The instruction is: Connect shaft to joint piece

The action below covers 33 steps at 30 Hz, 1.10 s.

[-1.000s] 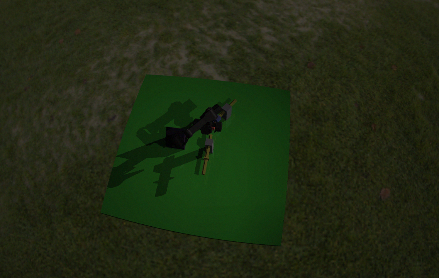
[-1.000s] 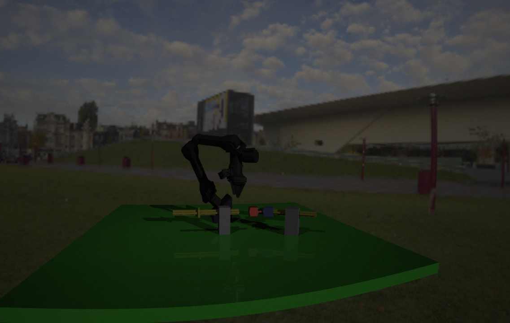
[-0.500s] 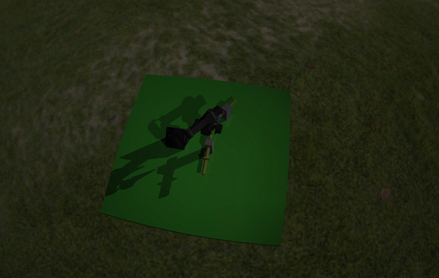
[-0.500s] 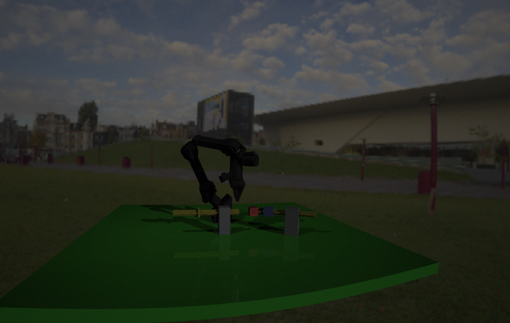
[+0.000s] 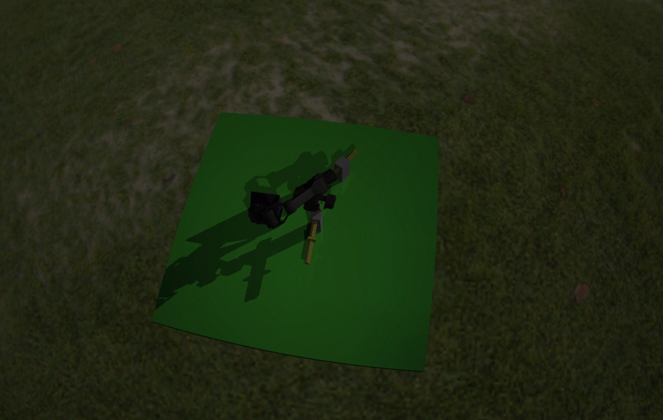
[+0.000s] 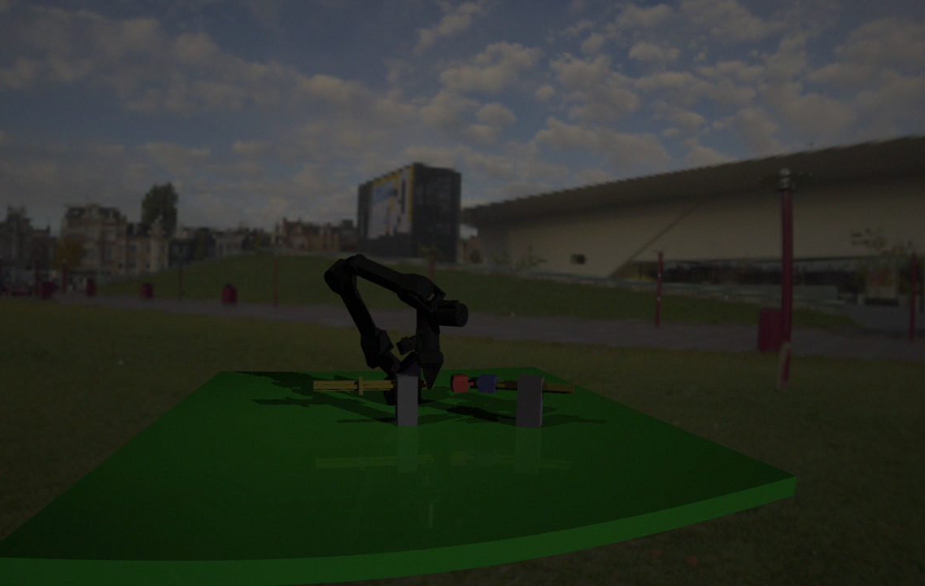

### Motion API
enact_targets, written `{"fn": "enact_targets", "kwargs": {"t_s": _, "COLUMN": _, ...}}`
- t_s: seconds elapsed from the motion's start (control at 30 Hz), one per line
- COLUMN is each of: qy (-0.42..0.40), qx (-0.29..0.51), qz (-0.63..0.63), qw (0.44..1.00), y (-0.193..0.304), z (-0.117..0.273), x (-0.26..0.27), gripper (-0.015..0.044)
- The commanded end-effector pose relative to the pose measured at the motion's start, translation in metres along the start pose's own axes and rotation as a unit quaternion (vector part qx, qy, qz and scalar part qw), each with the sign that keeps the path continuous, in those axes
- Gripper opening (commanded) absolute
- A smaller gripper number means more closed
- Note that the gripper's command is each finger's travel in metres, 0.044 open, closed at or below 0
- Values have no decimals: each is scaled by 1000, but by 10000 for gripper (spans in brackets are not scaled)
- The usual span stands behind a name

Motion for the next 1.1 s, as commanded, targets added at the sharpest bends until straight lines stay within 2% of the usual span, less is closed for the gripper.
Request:
{"fn": "enact_targets", "kwargs": {"t_s": 0.0, "qy": -5, "qx": -1, "qz": 2, "qw": 1000, "y": 2, "z": -5, "x": 0, "gripper": 440}}
{"fn": "enact_targets", "kwargs": {"t_s": 0.53, "qy": -5, "qx": 1, "qz": 2, "qw": 1000, "y": 66, "z": -7, "x": 7, "gripper": 440}}
{"fn": "enact_targets", "kwargs": {"t_s": 1.07, "qy": -5, "qx": 1, "qz": 1, "qw": 1000, "y": 69, "z": -24, "x": 8, "gripper": 440}}
Point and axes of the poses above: the point midway between the two fingers, 35 mm back from their tips, its own z axis back along the fingers, its own x axis across the jaws, y = z × x, the point moved 4 cm from there along z, back along the fingers, and after that the axes turned 7 degrees about z, right-handed, at the moved point
